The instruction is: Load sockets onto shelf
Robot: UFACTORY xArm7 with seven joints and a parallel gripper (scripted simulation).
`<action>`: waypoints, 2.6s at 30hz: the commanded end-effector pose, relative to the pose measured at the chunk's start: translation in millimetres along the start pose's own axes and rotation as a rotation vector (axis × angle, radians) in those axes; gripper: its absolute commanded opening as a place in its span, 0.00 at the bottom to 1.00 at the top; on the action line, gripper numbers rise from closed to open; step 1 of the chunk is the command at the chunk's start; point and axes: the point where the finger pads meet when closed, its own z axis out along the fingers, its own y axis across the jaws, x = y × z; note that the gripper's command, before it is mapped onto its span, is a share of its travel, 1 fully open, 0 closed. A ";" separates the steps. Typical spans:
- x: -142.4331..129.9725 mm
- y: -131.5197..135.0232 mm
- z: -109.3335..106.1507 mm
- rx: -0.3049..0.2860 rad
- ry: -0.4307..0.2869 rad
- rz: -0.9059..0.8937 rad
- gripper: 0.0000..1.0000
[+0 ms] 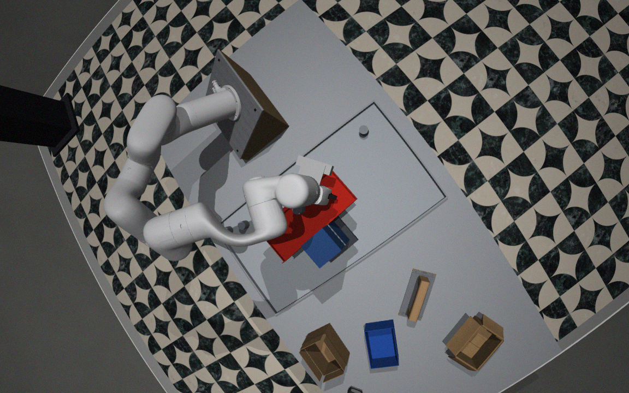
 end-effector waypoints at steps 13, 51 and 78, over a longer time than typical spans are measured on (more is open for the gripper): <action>0.3 1.3 -2.4 -0.005 0.000 0.000 0.52; 0.3 1.3 -2.4 -0.005 0.000 0.000 0.52; 0.3 1.1 -40.3 -0.005 0.000 0.000 0.52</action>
